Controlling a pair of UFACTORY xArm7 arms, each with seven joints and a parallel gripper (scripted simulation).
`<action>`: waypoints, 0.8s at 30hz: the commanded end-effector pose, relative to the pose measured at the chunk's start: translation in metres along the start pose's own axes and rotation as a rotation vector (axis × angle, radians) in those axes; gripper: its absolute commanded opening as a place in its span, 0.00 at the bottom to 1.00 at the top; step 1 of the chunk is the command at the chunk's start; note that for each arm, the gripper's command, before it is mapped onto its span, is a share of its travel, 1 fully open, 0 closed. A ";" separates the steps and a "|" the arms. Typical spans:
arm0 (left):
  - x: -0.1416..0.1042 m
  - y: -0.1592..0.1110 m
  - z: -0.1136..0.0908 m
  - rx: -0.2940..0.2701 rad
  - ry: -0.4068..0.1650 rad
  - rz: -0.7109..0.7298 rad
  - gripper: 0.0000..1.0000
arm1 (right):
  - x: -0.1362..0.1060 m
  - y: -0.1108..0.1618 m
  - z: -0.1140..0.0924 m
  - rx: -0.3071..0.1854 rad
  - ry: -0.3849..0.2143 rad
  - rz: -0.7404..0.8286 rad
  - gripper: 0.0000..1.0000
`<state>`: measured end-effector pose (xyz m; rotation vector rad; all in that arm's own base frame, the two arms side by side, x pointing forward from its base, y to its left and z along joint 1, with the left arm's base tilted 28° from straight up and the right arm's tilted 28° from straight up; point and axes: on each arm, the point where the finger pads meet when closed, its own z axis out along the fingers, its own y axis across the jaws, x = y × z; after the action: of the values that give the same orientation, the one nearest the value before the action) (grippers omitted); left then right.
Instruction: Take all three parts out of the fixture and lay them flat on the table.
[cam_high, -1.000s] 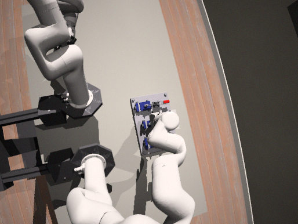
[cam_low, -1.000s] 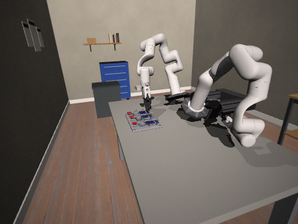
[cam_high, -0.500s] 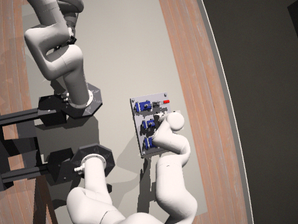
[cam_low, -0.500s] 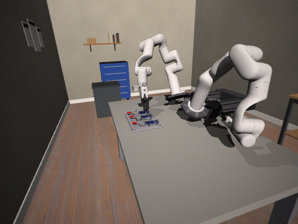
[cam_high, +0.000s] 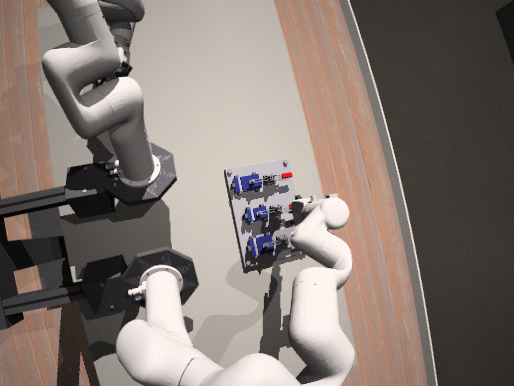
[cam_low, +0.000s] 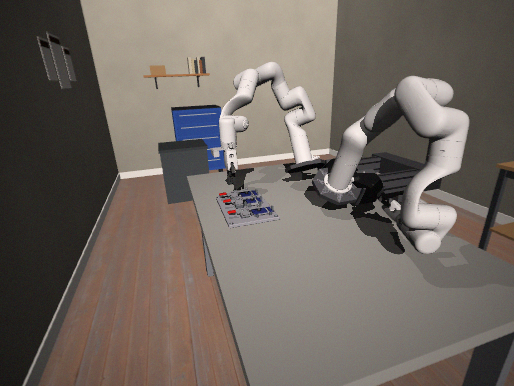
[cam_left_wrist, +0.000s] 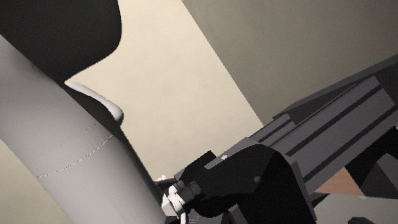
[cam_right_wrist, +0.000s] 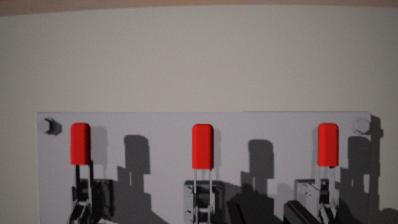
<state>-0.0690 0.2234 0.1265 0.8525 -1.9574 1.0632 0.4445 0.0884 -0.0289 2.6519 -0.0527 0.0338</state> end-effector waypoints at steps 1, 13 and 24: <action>0.000 0.000 -0.001 -0.001 -0.001 -0.001 1.00 | 0.011 0.001 -0.001 0.002 0.000 -0.003 0.30; 0.000 0.000 -0.001 -0.001 -0.001 -0.001 1.00 | 0.044 0.011 -0.001 0.002 0.000 -0.003 0.30; 0.000 0.000 -0.001 -0.001 -0.001 -0.001 1.00 | 0.045 0.011 0.002 0.046 -0.002 -0.004 0.30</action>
<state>-0.0690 0.2234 0.1265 0.8525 -1.9574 1.0632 0.4878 0.0767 -0.0230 2.6612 -0.0473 0.0277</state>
